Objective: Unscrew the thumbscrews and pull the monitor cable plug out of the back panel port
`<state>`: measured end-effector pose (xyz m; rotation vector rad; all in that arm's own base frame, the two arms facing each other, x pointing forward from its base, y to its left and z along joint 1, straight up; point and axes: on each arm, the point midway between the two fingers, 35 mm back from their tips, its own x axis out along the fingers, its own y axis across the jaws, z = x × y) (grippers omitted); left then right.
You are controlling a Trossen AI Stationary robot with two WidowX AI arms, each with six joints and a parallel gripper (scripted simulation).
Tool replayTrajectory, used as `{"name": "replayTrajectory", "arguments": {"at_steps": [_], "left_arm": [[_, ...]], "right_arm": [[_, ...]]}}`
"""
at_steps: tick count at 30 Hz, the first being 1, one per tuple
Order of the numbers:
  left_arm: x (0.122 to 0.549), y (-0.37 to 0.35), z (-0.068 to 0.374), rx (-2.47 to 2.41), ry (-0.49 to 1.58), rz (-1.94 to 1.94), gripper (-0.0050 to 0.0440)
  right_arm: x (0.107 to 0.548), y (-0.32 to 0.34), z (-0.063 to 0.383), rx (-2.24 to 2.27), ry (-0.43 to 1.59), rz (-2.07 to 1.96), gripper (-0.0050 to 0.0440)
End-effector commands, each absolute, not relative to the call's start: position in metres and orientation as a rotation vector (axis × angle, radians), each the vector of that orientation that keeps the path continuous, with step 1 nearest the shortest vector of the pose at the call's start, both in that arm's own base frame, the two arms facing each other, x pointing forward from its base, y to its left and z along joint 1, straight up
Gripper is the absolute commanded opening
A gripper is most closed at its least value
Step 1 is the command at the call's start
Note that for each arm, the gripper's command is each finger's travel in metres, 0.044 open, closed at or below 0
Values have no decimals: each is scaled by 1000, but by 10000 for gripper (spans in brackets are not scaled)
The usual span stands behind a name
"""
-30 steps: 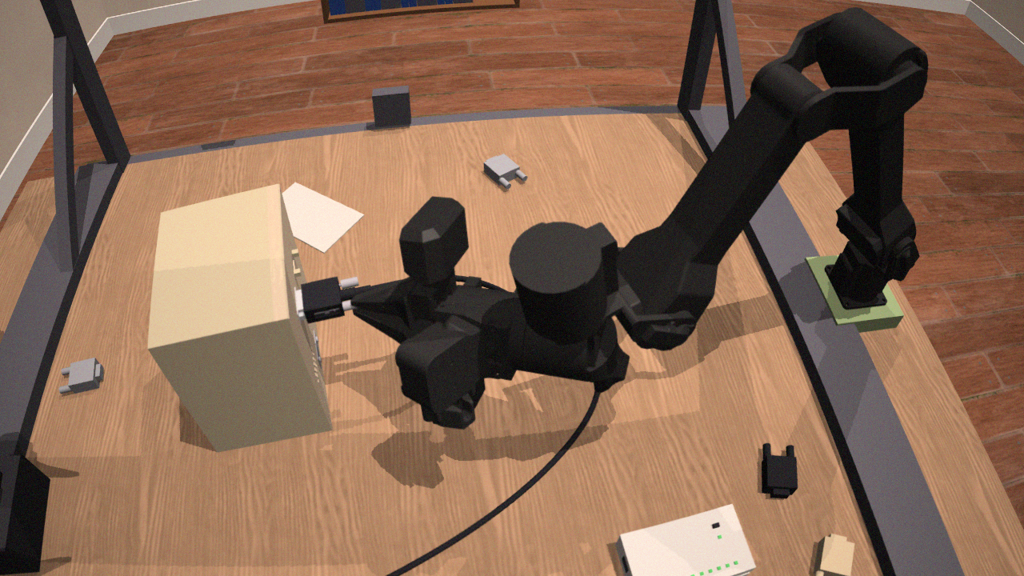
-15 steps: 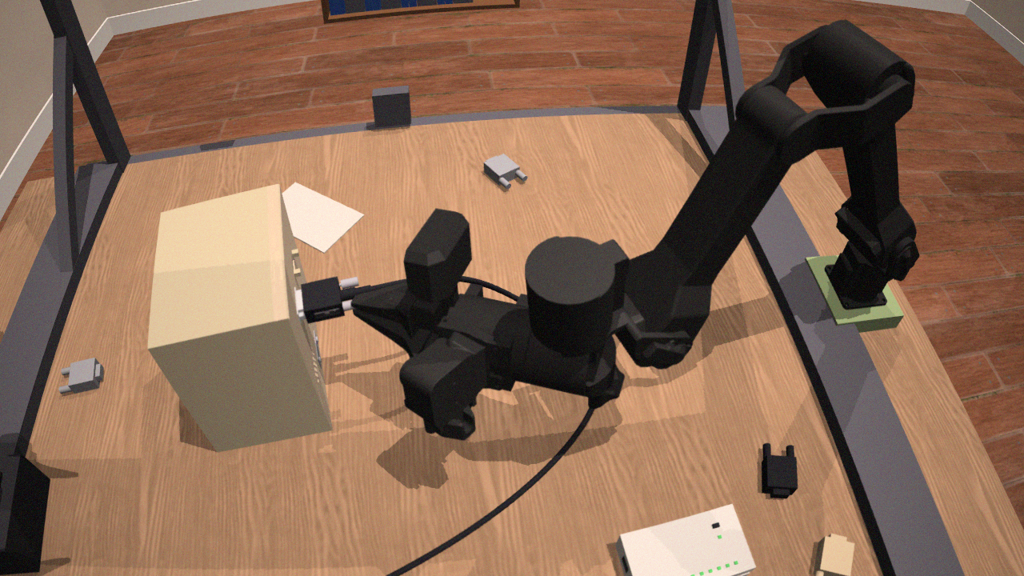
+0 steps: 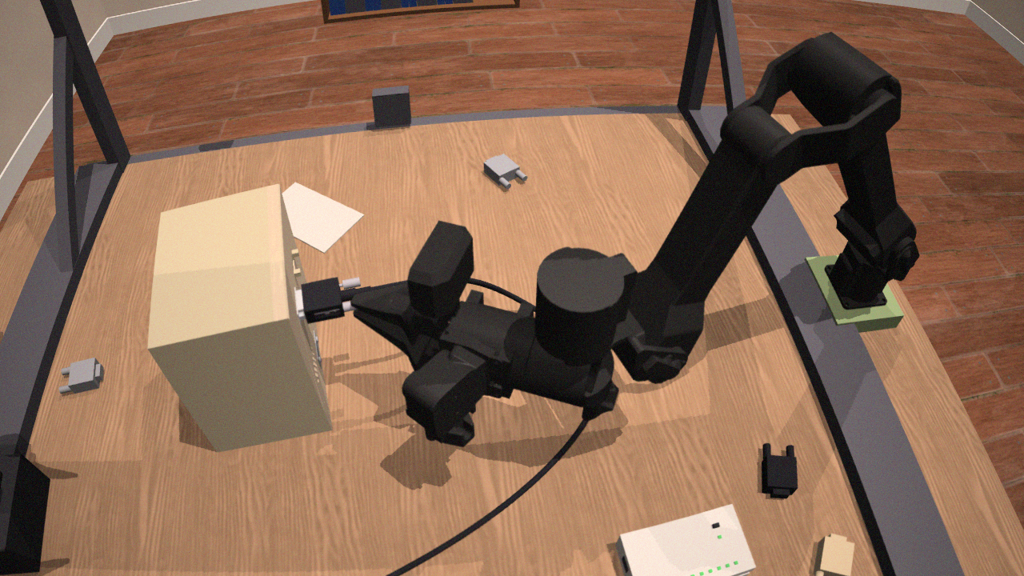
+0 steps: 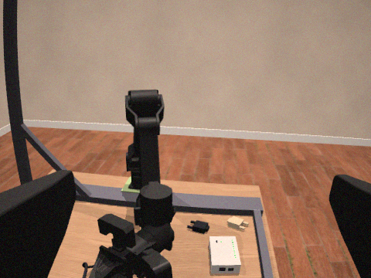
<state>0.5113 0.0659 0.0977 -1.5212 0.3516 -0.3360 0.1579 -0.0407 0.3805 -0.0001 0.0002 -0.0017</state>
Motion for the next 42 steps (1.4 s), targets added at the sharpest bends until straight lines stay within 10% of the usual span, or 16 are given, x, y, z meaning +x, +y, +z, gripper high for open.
{"name": "replayTrajectory", "arguments": {"at_steps": [1,17,42], "left_arm": [[513,67,108,-1514,329,-353,120],[513,67,108,-1514,329,-353,440],[517,65,120,-1050,418,-170,440]], "right_arm": [[158,-39,383,-5,-1,0,440],[158,-39,383,-5,-1,0,440],[158,-39,383,-5,-1,0,440]]}}
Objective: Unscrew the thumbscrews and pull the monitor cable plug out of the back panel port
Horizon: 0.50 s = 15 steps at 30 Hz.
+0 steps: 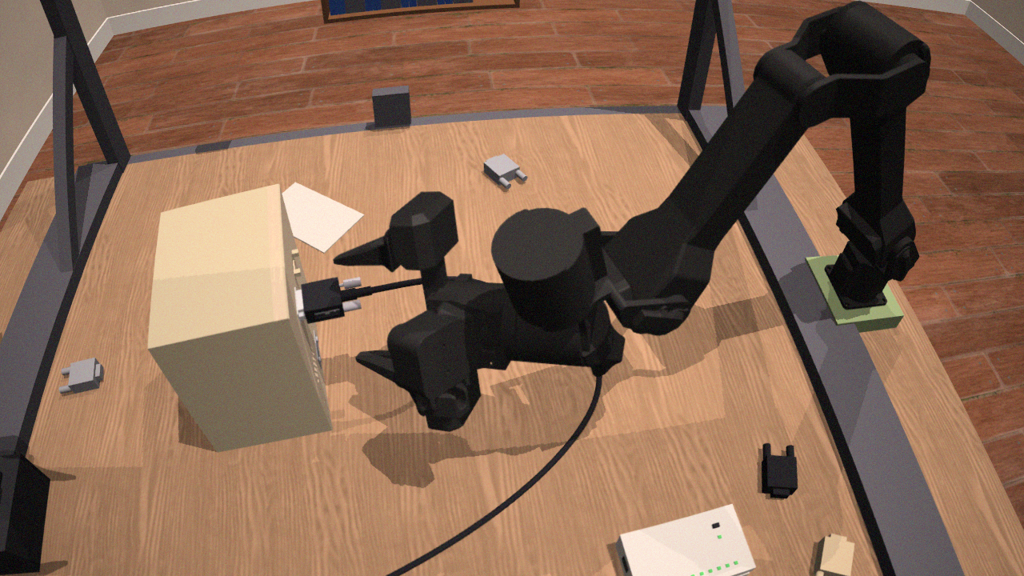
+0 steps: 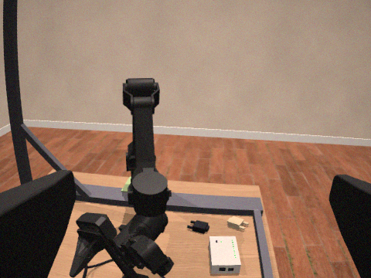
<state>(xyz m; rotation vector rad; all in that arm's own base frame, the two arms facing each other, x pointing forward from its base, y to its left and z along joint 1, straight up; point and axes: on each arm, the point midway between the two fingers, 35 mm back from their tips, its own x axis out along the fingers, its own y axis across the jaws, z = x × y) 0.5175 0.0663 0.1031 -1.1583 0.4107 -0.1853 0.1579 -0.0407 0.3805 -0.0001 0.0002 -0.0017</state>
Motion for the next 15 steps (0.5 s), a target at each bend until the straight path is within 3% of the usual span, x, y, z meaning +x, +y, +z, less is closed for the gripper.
{"name": "replayTrajectory", "arguments": {"at_steps": [1,8,15], "left_arm": [[516,64,120,-1021,433,-160,440],[514,63,121,-961,455,-147,440],[514,63,121,-961,455,-147,272]], "right_arm": [[158,-39,383,-5,-1,0,440],[158,-39,383,-5,-1,0,440],[158,-39,383,-5,-1,0,440]]}}
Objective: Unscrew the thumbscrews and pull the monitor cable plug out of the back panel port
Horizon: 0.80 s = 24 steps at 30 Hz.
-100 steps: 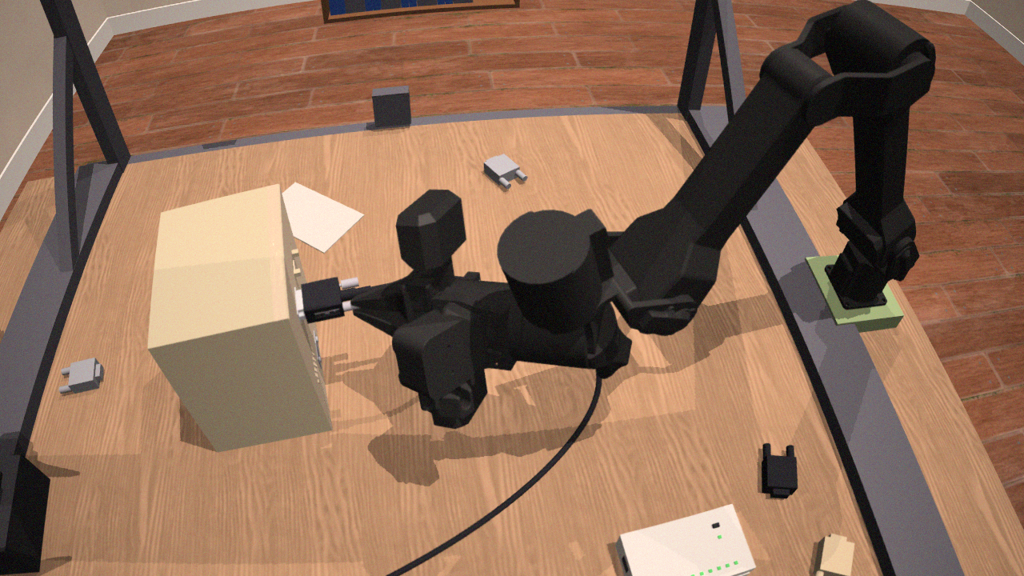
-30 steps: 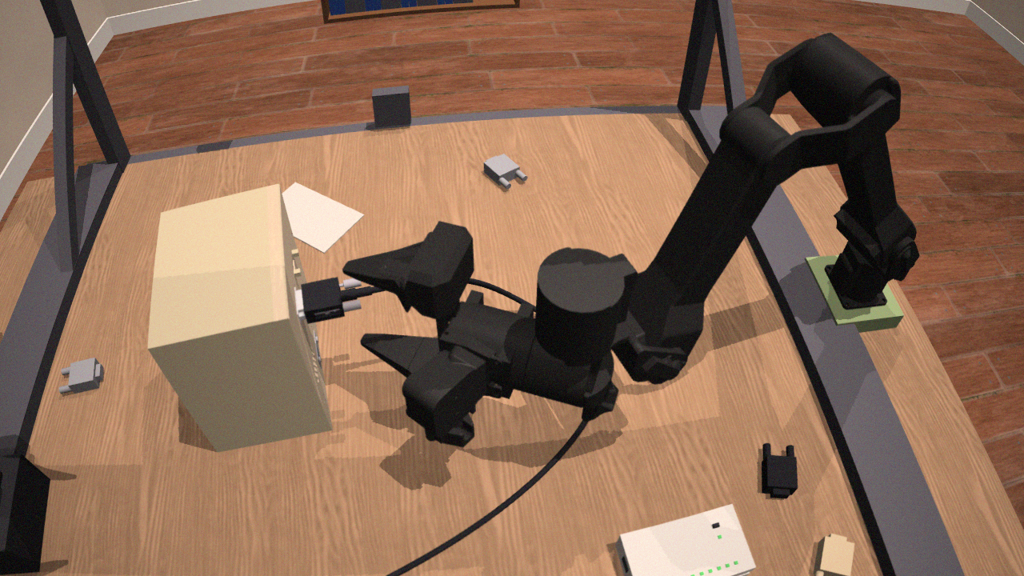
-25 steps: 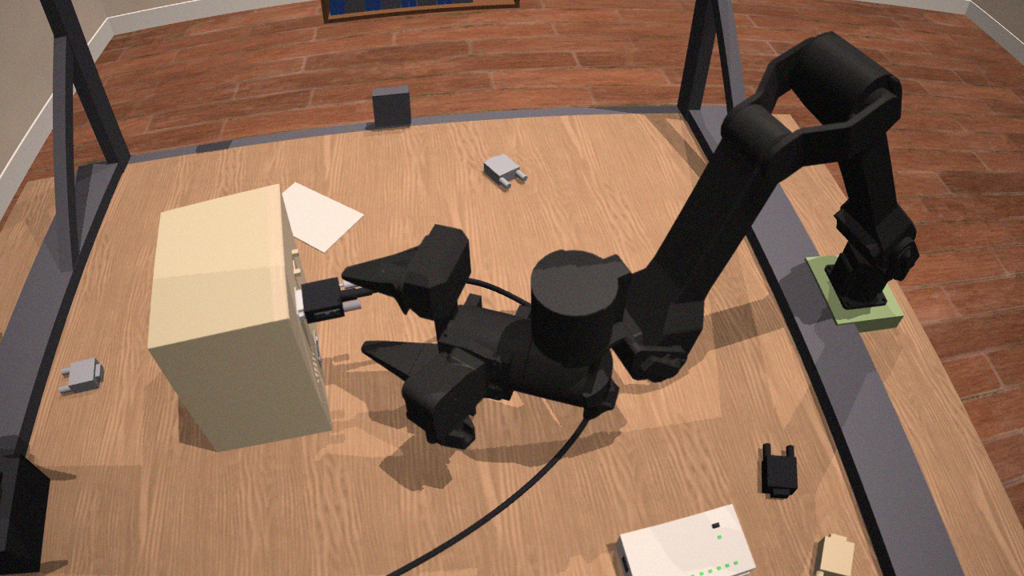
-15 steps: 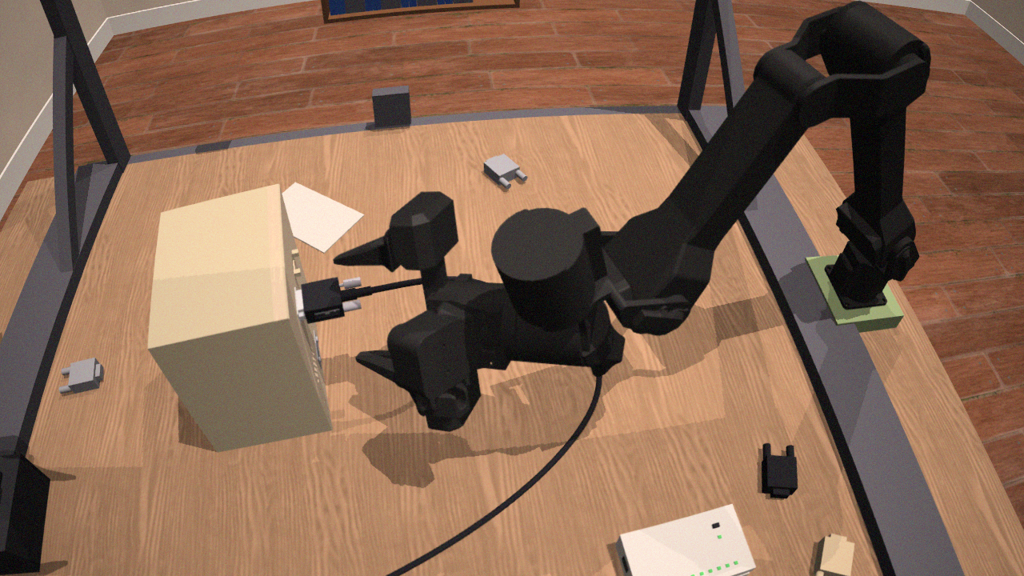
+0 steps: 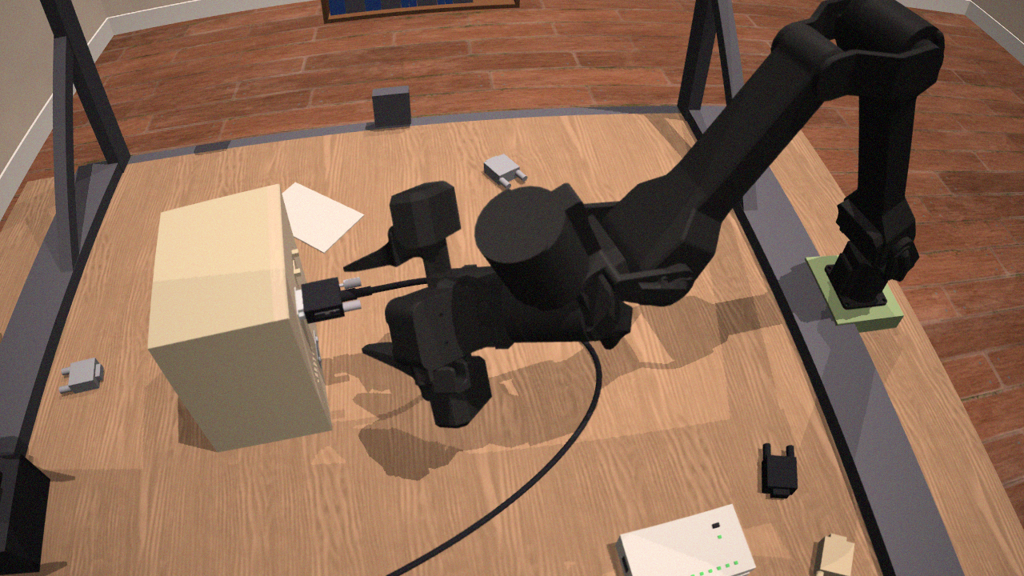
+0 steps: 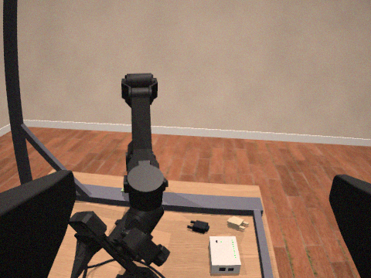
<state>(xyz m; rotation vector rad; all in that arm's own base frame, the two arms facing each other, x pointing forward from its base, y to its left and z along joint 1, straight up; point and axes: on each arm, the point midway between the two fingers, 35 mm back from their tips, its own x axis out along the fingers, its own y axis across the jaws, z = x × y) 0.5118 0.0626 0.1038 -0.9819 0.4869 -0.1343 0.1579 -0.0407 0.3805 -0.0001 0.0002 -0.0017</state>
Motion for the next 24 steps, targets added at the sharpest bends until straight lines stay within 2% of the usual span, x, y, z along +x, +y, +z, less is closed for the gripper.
{"name": "replayTrajectory", "arguments": {"at_steps": [1,3,5,13,24], "left_arm": [[514,63,121,-961,455,-147,248],[514,63,121,-961,455,-147,200],[514,63,121,-961,455,-147,200],[514,63,121,-961,455,-147,8],[514,63,121,-967,454,-149,0]], "right_arm": [[158,-39,383,-5,-1,0,440],[158,-39,383,-5,-1,0,440],[158,-39,383,-5,-1,0,440],[158,-39,383,-5,-1,0,440],[158,-39,383,-5,-1,0,440]]}}
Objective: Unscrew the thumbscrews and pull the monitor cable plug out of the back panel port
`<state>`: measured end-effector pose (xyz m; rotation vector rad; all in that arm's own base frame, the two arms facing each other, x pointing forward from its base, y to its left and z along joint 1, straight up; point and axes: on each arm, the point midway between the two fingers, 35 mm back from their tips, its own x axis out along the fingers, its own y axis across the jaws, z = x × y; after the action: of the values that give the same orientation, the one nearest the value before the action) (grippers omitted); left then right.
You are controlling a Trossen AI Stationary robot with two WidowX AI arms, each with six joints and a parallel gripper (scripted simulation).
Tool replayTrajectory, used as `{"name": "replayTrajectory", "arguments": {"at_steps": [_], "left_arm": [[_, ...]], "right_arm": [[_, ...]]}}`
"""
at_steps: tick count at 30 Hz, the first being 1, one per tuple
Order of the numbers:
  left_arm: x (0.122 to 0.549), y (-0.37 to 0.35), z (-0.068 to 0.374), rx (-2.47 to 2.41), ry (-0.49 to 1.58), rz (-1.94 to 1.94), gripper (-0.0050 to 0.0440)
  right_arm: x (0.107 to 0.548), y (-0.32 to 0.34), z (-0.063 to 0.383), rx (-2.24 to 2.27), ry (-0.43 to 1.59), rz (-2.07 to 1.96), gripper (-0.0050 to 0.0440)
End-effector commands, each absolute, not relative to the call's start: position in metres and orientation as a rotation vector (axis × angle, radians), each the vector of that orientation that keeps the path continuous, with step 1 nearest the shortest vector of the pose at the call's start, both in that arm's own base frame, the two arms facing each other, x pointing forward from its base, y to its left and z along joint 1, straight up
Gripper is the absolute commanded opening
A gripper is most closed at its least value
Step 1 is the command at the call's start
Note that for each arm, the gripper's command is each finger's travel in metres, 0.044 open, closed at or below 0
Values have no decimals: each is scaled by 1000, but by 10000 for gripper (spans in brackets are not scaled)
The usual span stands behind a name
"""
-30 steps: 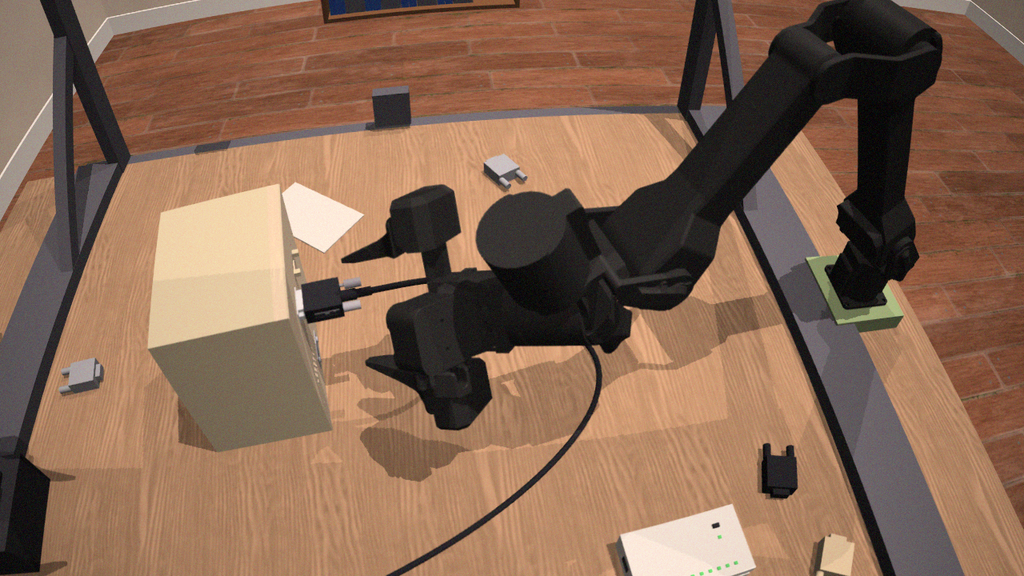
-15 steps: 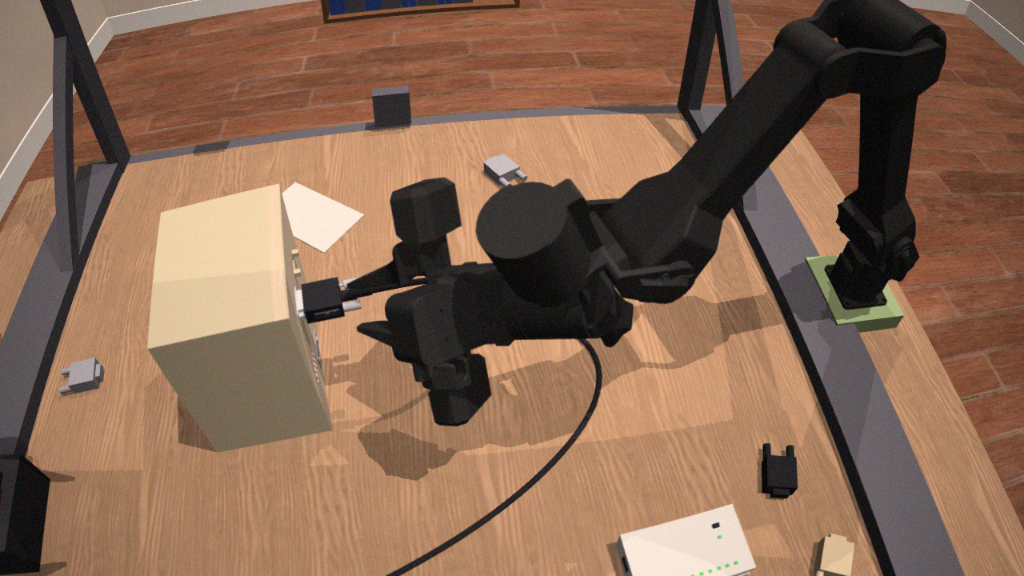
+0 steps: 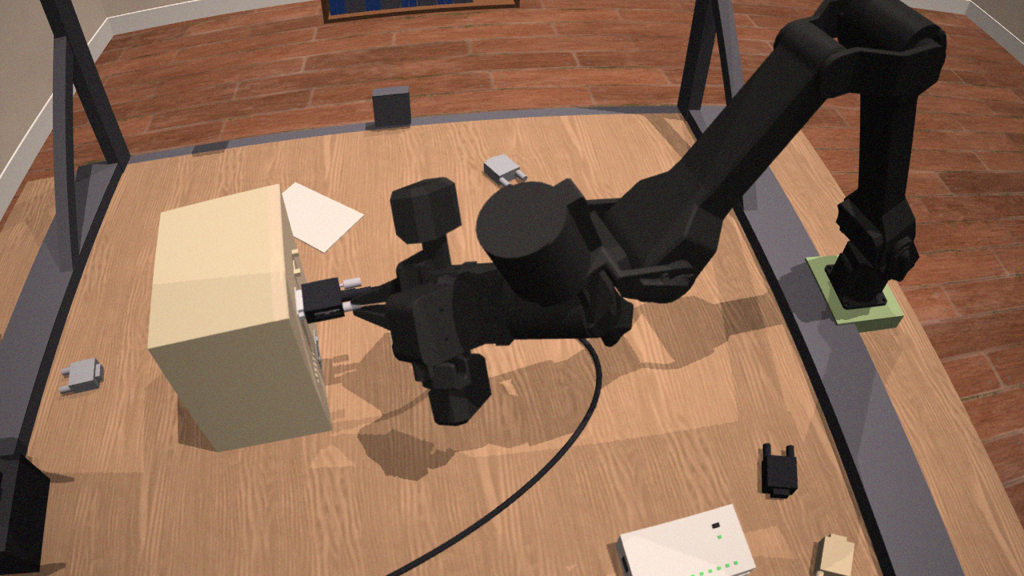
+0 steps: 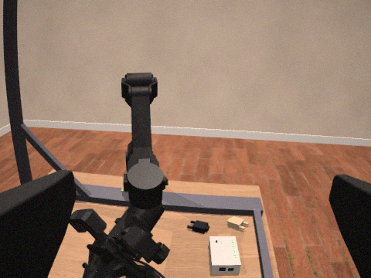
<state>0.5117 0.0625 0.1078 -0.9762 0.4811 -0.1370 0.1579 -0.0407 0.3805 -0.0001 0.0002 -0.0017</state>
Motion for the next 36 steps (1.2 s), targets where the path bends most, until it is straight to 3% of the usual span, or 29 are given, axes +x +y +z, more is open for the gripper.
{"name": "replayTrajectory", "arguments": {"at_steps": [1,36], "left_arm": [[514,64,120,-986,451,-156,0],[513,66,113,-1314,381,-278,0]], "right_arm": [[158,-39,383,-5,-1,0,440],[158,-39,383,-5,-1,0,440]]}}
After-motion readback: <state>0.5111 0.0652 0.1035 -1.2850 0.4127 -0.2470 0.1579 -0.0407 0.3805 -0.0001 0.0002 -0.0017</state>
